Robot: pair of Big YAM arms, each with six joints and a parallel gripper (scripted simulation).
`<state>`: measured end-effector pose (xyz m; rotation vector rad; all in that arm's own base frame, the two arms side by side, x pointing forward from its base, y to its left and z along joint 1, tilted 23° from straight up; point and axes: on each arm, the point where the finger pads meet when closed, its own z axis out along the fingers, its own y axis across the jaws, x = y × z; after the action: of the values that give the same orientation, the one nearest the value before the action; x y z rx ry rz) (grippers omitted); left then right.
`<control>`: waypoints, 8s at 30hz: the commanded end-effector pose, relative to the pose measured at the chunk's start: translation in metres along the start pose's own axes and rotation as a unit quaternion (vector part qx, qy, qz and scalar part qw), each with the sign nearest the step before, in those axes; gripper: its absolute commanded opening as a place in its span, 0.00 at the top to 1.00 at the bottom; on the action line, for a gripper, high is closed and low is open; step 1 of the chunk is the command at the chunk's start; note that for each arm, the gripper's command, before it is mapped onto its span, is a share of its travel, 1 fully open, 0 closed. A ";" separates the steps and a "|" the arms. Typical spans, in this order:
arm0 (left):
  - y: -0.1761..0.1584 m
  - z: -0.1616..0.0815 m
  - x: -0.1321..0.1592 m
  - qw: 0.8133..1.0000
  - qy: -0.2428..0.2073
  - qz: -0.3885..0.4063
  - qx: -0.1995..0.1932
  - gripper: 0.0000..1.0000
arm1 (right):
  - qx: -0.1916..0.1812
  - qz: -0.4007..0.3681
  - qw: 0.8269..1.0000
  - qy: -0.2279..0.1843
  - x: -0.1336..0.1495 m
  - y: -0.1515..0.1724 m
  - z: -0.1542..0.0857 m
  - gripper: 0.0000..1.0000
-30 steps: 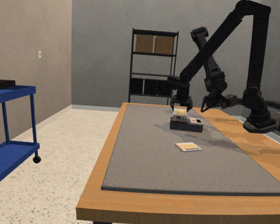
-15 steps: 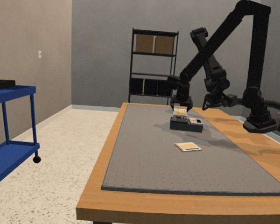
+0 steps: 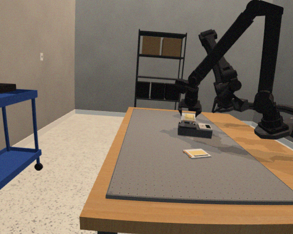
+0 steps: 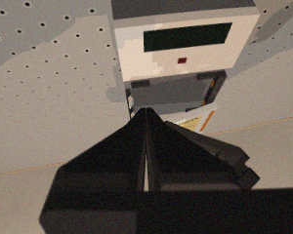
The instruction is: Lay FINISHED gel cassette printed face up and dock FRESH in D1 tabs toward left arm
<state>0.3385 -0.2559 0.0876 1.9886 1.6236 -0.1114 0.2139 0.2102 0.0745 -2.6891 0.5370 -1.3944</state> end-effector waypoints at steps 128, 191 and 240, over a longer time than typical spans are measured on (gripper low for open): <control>0.003 -0.001 -0.002 1.000 -0.002 0.002 -0.007 1.00 | 0.021 0.025 0.999 -0.003 0.064 -0.038 -0.108 1.00; 0.003 -0.001 -0.002 1.000 -0.002 0.002 -0.007 1.00 | -0.073 0.353 0.933 0.004 0.141 0.043 -0.117 1.00; 0.003 -0.001 -0.002 1.000 -0.002 0.002 -0.007 1.00 | -0.228 0.854 0.467 0.018 0.266 0.213 -0.079 1.00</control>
<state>0.3385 -0.2611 0.0892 1.9872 1.6015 -0.1076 0.2149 -0.0533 0.2473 -0.8180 2.6380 -0.4295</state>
